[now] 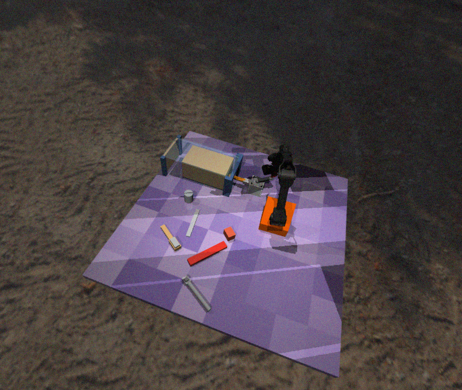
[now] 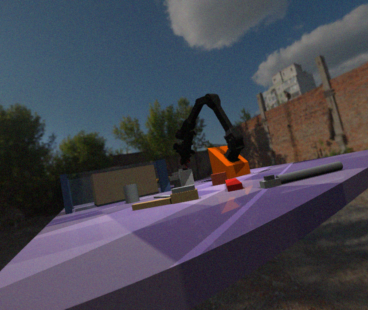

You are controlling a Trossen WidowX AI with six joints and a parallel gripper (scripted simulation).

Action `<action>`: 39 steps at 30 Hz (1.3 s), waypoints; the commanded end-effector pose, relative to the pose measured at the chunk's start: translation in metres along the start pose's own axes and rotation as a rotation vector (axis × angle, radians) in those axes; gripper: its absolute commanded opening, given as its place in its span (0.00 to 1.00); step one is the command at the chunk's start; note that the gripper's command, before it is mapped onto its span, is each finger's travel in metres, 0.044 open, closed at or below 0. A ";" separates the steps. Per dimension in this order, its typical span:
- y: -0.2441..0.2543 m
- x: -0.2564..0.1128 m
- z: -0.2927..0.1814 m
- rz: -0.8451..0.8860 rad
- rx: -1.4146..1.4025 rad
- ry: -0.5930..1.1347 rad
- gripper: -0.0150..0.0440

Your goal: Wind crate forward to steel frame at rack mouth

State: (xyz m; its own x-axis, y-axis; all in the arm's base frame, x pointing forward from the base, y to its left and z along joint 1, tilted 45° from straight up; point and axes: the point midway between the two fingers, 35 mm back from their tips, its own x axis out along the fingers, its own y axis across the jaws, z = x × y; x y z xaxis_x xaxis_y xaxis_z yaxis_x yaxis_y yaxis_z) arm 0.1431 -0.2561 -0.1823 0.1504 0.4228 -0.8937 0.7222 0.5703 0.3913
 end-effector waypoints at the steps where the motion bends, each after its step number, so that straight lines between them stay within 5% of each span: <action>1: 0.005 0.007 0.016 0.004 -0.018 -0.022 0.25; 39: 0.037 0.026 0.062 0.008 -0.020 -0.026 0.25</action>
State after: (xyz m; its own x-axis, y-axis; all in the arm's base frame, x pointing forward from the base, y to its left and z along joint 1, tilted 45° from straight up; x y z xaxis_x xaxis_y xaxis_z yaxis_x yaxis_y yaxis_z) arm 0.1929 -0.2707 -0.2033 0.1417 0.4090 -0.9015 0.7314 0.5704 0.3738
